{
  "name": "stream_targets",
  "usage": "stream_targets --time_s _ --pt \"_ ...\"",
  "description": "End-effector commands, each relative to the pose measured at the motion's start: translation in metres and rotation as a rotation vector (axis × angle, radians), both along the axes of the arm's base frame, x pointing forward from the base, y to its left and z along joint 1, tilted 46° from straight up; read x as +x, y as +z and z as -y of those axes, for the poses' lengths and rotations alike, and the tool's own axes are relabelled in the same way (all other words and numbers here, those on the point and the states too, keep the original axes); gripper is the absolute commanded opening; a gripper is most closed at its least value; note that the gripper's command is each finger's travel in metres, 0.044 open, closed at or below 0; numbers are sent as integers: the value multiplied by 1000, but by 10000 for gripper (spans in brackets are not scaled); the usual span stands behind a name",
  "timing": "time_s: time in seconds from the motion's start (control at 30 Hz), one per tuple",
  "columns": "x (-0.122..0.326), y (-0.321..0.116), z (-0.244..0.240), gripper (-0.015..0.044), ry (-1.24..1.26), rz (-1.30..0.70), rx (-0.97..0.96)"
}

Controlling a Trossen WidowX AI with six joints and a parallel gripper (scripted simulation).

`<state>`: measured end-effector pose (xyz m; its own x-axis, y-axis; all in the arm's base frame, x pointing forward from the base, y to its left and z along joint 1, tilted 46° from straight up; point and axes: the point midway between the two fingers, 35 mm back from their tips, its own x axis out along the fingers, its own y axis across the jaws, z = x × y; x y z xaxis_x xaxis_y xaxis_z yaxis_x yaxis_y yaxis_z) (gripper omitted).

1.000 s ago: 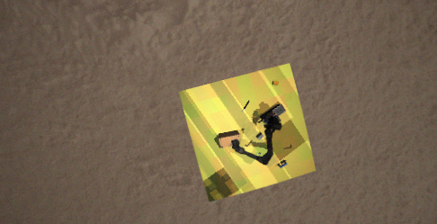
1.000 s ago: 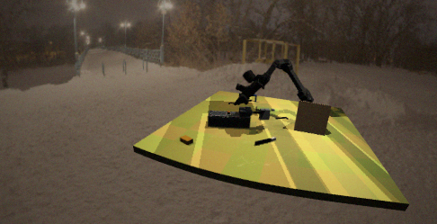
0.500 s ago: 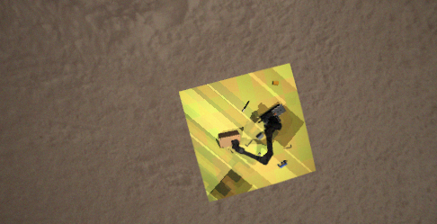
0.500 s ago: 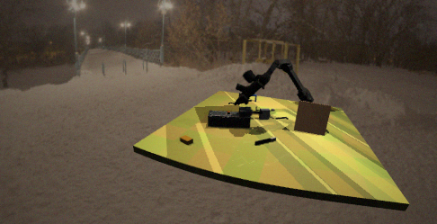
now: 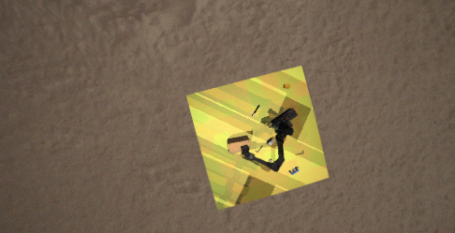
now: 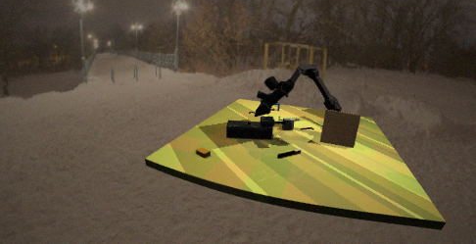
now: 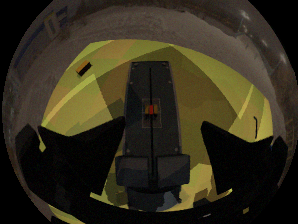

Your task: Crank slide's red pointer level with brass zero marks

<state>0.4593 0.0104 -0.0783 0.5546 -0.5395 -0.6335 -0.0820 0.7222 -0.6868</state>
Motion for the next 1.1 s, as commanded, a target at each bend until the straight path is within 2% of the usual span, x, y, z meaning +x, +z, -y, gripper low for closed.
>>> stream_targets --time_s 0.0,0.53,1.07 --pt "0 0 0 414 0 0 -1" --pt "0 0 0 0 0 0 -1" --pt "0 0 0 0 0 0 0"
